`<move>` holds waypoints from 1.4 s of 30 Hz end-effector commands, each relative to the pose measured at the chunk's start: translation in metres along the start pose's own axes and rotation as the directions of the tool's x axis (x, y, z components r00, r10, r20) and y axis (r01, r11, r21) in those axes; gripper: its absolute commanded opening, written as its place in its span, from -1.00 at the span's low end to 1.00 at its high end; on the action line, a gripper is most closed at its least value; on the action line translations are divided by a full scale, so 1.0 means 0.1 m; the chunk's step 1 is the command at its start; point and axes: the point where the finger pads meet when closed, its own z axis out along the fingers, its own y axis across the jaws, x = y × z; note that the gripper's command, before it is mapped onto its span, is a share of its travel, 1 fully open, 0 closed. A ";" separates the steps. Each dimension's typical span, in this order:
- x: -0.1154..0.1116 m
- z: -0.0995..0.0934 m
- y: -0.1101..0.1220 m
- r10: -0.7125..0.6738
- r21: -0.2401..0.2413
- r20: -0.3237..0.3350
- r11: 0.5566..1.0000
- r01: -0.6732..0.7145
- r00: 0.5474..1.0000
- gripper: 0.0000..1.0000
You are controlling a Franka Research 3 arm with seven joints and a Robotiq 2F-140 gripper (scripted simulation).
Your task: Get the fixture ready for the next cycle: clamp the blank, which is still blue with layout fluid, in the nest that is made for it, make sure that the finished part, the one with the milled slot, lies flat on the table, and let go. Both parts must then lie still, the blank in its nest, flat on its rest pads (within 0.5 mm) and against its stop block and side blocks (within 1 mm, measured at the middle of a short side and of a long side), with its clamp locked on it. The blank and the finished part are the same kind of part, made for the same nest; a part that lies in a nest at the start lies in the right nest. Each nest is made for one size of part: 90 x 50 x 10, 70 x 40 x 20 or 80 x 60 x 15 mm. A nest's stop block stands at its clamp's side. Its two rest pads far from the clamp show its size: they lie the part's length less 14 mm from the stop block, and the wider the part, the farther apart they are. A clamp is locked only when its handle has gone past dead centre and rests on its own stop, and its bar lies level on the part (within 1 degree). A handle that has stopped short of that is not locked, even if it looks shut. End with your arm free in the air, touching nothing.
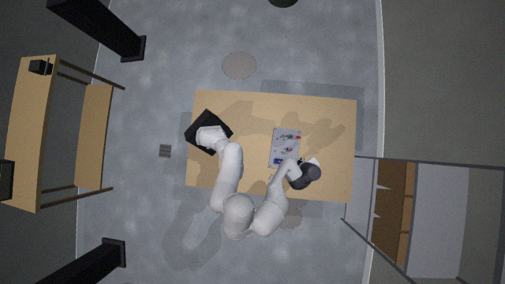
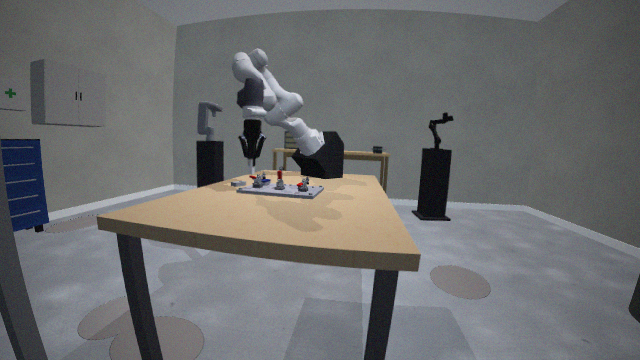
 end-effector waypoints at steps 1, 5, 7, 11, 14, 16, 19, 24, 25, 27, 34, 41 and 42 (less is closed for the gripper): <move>-0.02 0.00 0.00 -0.003 0.000 0.004 1.000 0.003 1.000 -1.00; -0.02 0.00 0.00 -0.003 0.000 0.004 1.000 0.003 1.000 -1.00; -0.02 0.00 0.00 -0.003 0.000 0.004 1.000 0.003 1.000 -1.00; -0.02 0.00 0.00 -0.003 0.000 0.004 1.000 0.003 1.000 -1.00; -0.02 0.00 0.00 -0.003 0.000 0.004 1.000 0.003 1.000 -1.00; -0.02 0.00 0.00 -0.003 0.000 0.004 1.000 0.003 1.000 -1.00; -0.03 0.00 0.00 -0.003 0.000 0.004 1.000 0.003 1.000 -1.00; -0.04 0.00 0.00 -0.003 0.000 0.004 1.000 0.003 1.000 -1.00; -0.05 0.00 0.00 -0.003 0.000 0.004 1.000 0.003 1.000 -1.00; -0.05 0.00 0.00 -0.003 0.000 0.004 1.000 0.003 1.000 -1.00; -0.05 -0.01 0.00 -0.003 0.000 0.004 1.000 0.003 1.000 -1.00; -0.05 -0.07 0.00 -0.003 0.000 0.004 1.000 0.003 1.000 -1.00; -0.05 -0.08 0.00 -0.003 0.000 0.004 1.000 0.003 1.000 -1.00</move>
